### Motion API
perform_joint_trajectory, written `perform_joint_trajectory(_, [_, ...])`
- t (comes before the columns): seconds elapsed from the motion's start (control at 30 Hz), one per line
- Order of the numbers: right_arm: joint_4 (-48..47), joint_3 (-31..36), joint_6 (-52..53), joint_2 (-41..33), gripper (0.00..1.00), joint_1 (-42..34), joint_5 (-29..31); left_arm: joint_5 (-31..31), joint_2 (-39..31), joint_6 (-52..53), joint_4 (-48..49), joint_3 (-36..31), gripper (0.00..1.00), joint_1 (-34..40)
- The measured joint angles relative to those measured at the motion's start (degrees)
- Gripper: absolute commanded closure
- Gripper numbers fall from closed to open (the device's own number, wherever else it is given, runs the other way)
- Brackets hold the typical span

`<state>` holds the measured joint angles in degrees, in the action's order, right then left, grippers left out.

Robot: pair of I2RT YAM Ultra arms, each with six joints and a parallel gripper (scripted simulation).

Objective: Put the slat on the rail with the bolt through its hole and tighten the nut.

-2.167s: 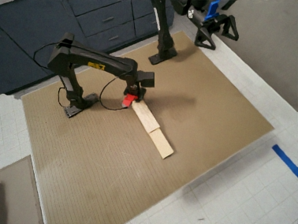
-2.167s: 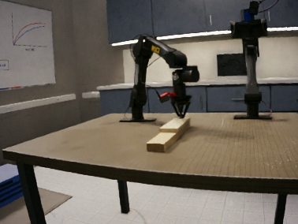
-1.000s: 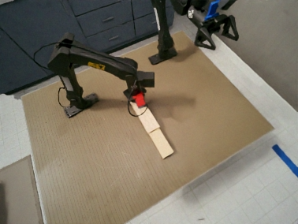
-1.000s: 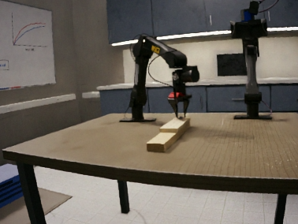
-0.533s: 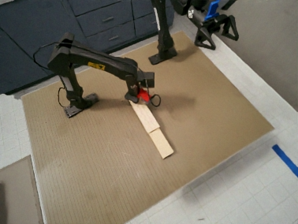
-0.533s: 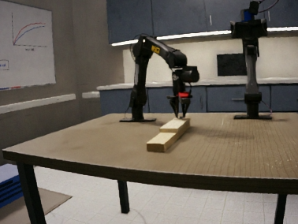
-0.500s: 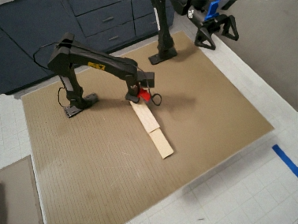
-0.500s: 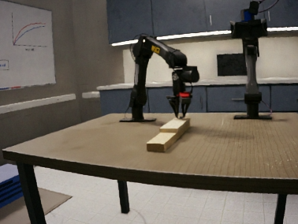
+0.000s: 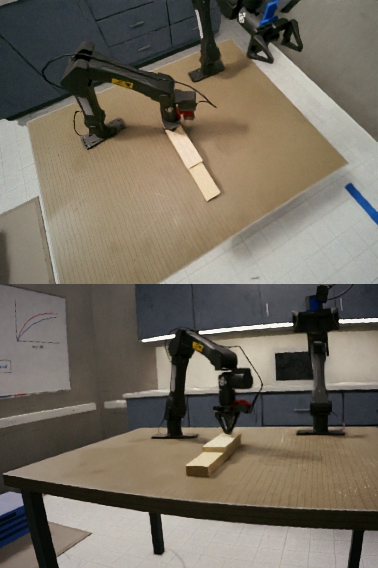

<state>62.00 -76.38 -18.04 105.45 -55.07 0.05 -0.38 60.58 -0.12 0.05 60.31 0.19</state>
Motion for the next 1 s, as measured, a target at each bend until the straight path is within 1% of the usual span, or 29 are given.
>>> perform_joint_trajectory(0.6, [0.1,-0.8,-44.2,0.0,0.66,0.0,0.3,0.0,0.0,0.0,0.0,0.0,0.00,0.0])
perform_joint_trajectory(0.77, [0.1,-0.8,-50.0,0.0,0.66,0.0,0.3,0.0,0.0,0.0,0.0,0.0,0.00,0.0])
perform_joint_trajectory(1.0, [0.1,-0.8,-52.4,0.0,0.66,0.0,0.3,0.0,0.0,0.0,0.0,0.0,0.00,0.0])
